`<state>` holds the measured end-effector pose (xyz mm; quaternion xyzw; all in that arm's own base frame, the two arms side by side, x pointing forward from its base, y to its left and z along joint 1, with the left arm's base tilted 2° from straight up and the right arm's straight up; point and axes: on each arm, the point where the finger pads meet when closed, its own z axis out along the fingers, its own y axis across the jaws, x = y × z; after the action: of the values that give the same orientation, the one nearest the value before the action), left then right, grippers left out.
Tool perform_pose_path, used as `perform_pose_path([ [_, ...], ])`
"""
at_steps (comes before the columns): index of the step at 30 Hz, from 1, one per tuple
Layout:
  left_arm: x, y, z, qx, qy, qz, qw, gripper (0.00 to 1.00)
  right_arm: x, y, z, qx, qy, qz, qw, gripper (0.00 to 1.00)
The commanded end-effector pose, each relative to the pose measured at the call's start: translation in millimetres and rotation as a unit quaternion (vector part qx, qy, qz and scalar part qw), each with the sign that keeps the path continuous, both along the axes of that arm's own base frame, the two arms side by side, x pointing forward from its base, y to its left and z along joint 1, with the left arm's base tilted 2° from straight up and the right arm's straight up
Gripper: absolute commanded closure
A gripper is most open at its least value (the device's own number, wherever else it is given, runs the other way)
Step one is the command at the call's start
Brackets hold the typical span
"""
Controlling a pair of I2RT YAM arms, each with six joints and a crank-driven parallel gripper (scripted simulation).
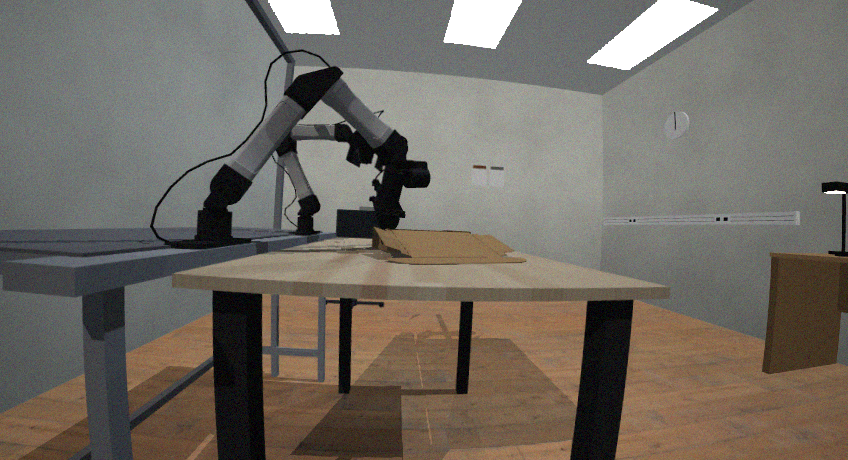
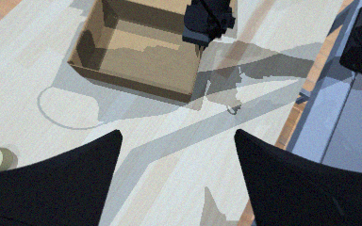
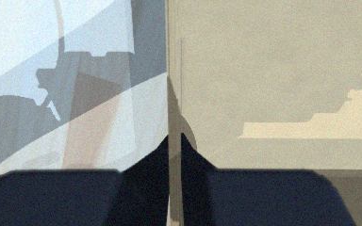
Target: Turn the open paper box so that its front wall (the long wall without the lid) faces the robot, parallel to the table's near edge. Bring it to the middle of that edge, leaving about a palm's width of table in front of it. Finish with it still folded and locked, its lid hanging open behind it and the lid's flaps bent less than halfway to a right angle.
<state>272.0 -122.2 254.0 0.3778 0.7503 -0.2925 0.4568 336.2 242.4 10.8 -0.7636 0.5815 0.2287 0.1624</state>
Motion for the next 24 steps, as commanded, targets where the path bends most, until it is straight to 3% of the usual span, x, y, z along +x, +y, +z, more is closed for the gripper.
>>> perform_pose_path([
  [1,4,-2,9,-0.002,-0.017,-0.006,1.0,0.0,9.1,4,10,0.015,-0.012,0.02,1.0,1.0],
  [11,4,-2,9,-0.002,-0.017,-0.006,1.0,0.0,11.5,7,13,0.02,-0.021,0.022,0.999,1.0],
  [13,4,-2,9,-0.002,-0.017,-0.006,1.0,0.0,10.2,7,16,0.021,-0.023,0.022,0.999,0.76],
  [15,4,-2,9,-0.002,-0.017,-0.006,1.0,0.0,10.2,2,35,0.027,-0.034,0.02,0.999,0.51],
  [17,4,-2,9,-0.002,-0.017,-0.006,1.0,0.0,10.2,2,35,0.027,-0.034,0.02,0.999,0.51],
  [21,4,-2,9,-0.002,-0.017,-0.006,1.0,0.0,15.1,-3,55,0.034,-0.047,0.02,0.998,0.02],
  [24,6,-9,22,-0.016,-0.027,-0.015,0.999,0.0,19.8,-9,69,0.037,-0.051,0.02,0.998,0.0],
])
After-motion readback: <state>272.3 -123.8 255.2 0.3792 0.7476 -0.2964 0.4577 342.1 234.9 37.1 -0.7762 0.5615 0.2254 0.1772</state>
